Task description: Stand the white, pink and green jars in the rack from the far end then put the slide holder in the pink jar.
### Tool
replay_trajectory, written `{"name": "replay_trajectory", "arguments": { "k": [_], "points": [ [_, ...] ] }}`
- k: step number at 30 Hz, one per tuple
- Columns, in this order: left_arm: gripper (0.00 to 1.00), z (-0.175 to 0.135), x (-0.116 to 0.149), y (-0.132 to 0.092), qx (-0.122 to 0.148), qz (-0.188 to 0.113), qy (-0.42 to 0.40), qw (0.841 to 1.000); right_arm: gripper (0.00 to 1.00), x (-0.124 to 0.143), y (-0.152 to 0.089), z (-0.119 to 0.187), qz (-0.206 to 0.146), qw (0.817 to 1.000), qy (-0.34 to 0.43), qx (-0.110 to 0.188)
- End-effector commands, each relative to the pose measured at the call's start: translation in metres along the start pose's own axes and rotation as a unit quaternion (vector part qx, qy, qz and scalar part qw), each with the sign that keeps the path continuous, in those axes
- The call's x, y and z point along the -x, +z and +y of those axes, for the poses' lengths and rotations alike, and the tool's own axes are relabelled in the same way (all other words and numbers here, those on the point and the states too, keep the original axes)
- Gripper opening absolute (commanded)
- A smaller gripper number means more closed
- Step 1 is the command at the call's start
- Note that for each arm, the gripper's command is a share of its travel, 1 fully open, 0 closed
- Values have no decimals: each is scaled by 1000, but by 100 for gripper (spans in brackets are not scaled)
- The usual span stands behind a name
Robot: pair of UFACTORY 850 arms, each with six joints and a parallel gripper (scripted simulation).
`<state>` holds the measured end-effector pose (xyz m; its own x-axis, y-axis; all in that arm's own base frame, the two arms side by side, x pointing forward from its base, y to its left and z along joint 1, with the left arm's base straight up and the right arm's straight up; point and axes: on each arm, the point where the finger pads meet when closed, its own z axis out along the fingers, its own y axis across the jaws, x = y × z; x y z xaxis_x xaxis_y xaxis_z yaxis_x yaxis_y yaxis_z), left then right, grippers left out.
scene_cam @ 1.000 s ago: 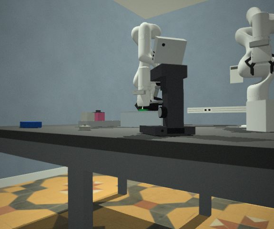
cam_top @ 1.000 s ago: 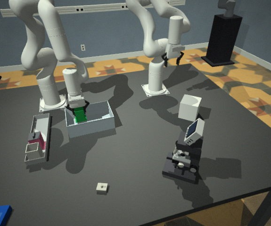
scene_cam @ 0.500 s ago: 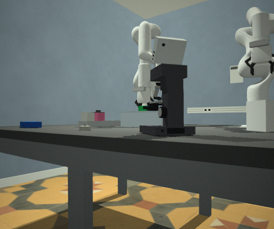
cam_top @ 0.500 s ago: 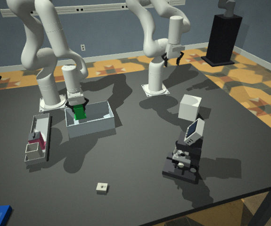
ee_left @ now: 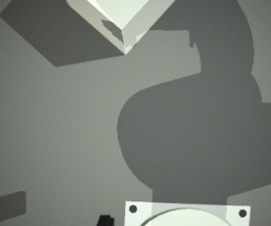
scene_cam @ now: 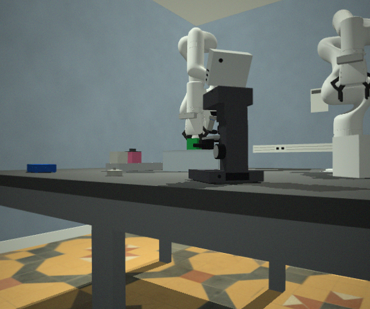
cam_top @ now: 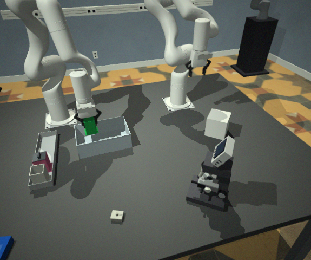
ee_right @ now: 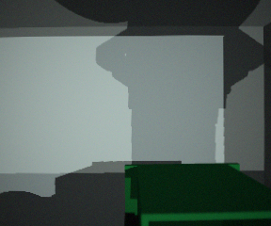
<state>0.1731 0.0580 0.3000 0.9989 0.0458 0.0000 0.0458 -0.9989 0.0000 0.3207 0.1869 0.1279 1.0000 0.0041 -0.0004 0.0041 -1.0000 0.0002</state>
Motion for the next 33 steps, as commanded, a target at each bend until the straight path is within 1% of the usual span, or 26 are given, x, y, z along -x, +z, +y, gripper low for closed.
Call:
{"name": "replay_trajectory", "arguments": {
  "k": [1,33],
  "points": [
    [100,0,-1,-1,0,1,0,1000,0,-1,-7,0,1,1000,0,-1],
    [100,0,-1,-1,0,1,0,1000,0,-1,-53,0,1,1000,0,-1]
  ]
}}
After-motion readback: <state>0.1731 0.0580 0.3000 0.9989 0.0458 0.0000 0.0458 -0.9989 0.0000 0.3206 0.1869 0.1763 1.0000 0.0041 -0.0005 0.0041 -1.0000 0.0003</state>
